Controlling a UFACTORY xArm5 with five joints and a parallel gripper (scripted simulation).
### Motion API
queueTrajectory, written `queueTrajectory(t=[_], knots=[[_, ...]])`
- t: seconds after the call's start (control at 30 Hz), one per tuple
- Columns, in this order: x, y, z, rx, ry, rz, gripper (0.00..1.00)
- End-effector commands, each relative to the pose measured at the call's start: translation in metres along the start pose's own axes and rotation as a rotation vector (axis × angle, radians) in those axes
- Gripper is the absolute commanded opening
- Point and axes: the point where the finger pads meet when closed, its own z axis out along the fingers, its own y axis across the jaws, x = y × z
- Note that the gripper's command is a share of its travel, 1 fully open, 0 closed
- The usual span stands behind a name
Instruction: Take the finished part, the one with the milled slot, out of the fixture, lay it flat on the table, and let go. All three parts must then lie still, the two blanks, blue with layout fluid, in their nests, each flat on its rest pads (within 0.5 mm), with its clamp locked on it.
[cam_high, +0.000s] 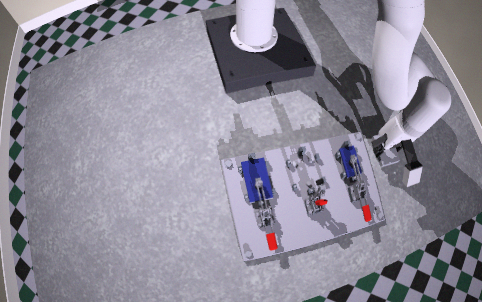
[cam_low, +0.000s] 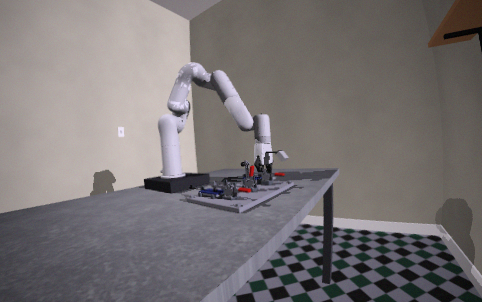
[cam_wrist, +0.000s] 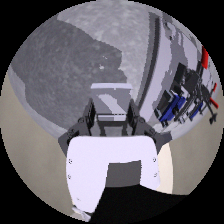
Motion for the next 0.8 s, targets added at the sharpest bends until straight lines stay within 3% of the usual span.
queueTrajectory(t=[0.0, 0.77], knots=[[0.0012, -0.0008, -0.0013, 0.002, 0.003, 0.000, 0.00], [0.0012, -0.0009, 0.0009, 0.002, 0.003, 0.000, 0.00]])
